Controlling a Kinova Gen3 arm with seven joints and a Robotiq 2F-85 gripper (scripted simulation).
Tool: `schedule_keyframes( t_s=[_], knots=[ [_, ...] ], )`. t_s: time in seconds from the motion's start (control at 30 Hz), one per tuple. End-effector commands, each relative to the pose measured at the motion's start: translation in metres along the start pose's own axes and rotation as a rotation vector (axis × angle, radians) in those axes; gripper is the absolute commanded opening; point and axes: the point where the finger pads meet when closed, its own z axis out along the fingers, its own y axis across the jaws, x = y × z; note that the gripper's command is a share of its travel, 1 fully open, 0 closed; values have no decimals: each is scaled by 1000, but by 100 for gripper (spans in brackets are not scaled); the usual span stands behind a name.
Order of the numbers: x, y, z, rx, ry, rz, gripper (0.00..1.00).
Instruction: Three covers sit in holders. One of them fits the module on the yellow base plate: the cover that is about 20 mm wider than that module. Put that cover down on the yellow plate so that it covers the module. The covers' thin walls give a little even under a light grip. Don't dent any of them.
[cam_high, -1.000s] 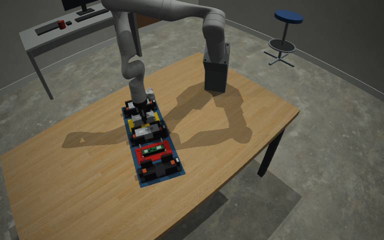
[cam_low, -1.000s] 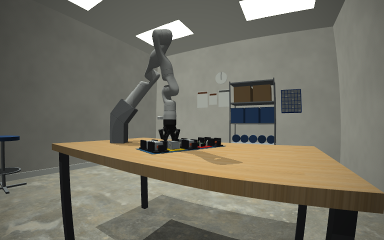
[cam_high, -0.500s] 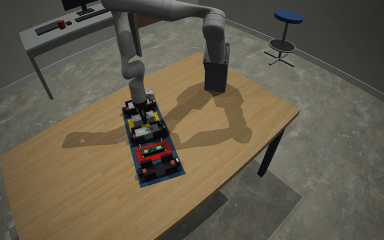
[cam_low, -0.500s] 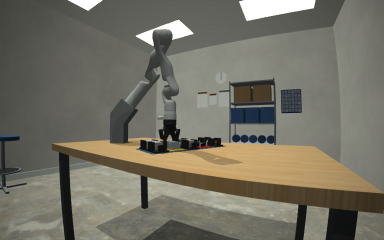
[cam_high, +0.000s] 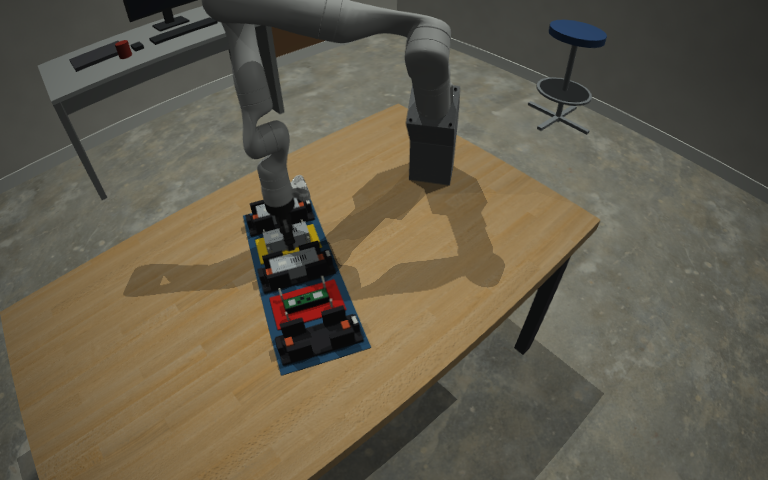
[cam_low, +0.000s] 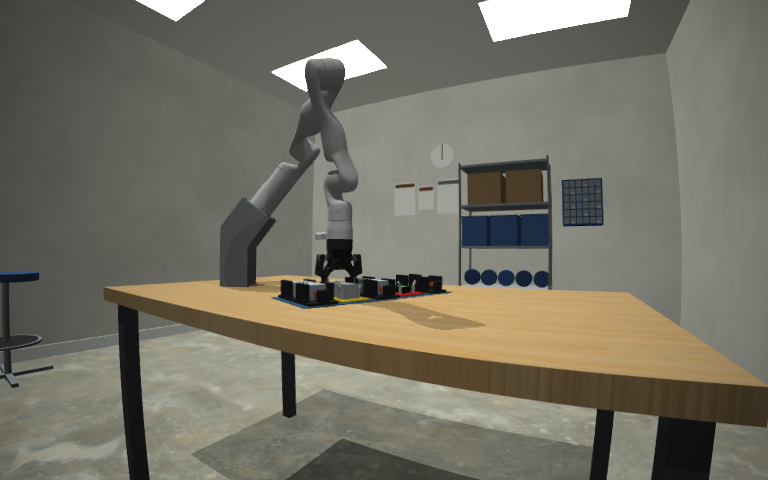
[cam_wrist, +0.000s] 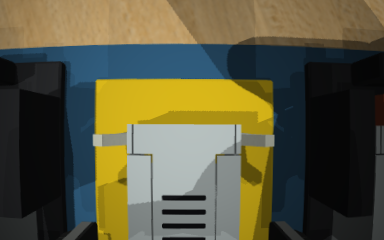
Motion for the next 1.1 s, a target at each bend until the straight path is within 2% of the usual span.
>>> schedule_keyframes(
  t_s=[0.0, 0.47, 0.8, 1.07],
  knots=[
    [-1, 0, -1, 0, -1, 0, 100],
    [-1, 0, -1, 0, -1, 0, 100],
    [-1, 0, -61, 0, -1, -1, 100],
    [0, -2, -63, -1, -2, 13, 100]
  ],
)
